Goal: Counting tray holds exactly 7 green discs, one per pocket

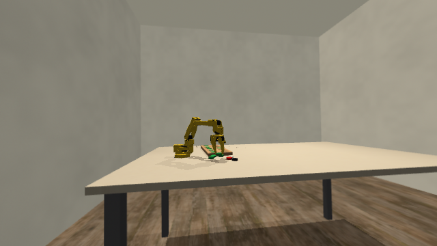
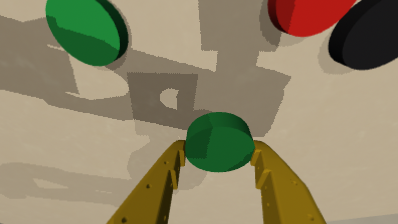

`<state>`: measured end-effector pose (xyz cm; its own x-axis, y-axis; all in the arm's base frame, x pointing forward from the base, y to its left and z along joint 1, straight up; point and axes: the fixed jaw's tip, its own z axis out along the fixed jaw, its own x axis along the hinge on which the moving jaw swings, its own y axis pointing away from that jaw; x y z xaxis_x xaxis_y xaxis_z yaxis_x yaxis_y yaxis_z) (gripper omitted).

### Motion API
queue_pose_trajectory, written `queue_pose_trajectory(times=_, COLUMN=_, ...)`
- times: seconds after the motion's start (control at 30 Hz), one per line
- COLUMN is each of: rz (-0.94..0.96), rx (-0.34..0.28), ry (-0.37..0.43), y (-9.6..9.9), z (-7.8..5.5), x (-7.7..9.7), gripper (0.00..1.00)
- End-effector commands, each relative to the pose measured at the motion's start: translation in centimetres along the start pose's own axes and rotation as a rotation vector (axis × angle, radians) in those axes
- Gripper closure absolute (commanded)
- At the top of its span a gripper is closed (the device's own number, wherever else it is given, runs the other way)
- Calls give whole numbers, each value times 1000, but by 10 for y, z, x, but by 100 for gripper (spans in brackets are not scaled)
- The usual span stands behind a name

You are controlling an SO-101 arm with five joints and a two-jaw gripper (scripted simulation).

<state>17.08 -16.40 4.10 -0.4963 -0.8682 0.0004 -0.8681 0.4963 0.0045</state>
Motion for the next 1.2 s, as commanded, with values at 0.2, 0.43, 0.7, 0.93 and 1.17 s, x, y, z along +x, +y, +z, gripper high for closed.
queue_pose_trajectory(times=0.2, rz=-19, rx=85, ry=18, y=-10, z=-17, x=-4, gripper=100)
queue_pose_trajectory(times=0.43, rz=-56, rx=86, ry=16, y=-12, z=-17, x=-13, gripper=100)
queue_pose_trajectory(times=0.7, rz=-105, rx=86, ry=15, y=-13, z=-17, x=-24, gripper=100)
queue_pose_trajectory(times=0.93, rz=-179, rx=87, ry=12, y=-15, z=-17, x=-43, gripper=100)
queue_pose_trajectory(times=1.17, rz=-242, rx=87, ry=9, y=-15, z=-17, x=-58, gripper=100)
